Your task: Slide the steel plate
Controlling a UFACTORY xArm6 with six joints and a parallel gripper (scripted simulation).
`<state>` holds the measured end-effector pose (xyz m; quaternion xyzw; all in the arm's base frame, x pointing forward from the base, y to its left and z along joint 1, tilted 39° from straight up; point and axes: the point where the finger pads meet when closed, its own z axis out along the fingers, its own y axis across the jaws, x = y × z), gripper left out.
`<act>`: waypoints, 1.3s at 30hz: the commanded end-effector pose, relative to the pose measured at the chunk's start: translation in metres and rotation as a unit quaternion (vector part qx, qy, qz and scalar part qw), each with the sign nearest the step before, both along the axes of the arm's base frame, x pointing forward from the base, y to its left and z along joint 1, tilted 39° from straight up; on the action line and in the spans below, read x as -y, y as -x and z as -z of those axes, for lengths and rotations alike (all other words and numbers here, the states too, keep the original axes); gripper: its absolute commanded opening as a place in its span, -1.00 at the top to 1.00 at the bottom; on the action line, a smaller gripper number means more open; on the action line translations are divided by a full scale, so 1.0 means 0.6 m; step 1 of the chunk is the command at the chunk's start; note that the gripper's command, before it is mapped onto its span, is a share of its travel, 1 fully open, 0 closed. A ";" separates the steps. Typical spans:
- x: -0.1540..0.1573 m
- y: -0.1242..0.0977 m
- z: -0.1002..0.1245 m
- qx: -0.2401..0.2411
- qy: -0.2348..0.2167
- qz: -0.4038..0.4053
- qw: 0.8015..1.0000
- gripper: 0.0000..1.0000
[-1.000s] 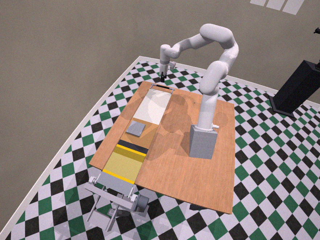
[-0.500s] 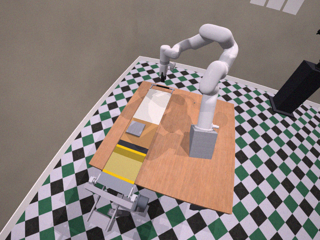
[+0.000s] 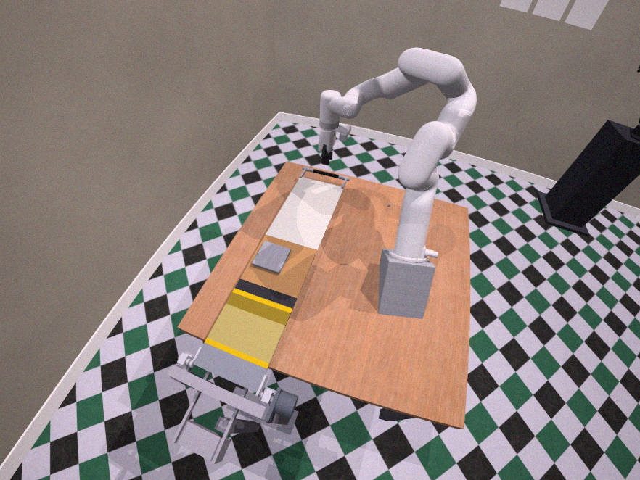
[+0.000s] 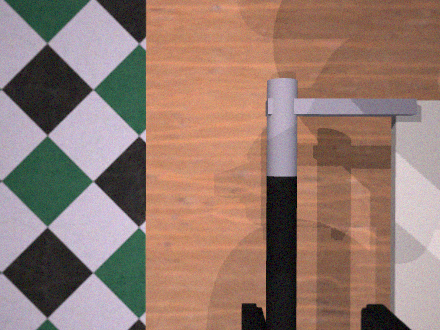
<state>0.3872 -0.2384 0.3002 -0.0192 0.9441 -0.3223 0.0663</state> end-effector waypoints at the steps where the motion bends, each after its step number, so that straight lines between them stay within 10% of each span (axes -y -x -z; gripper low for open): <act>1: 0.000 -0.001 -0.002 0.001 0.000 0.000 1.000 0.17; 39: 0.034 -0.009 0.042 0.001 0.001 0.000 1.000 0.17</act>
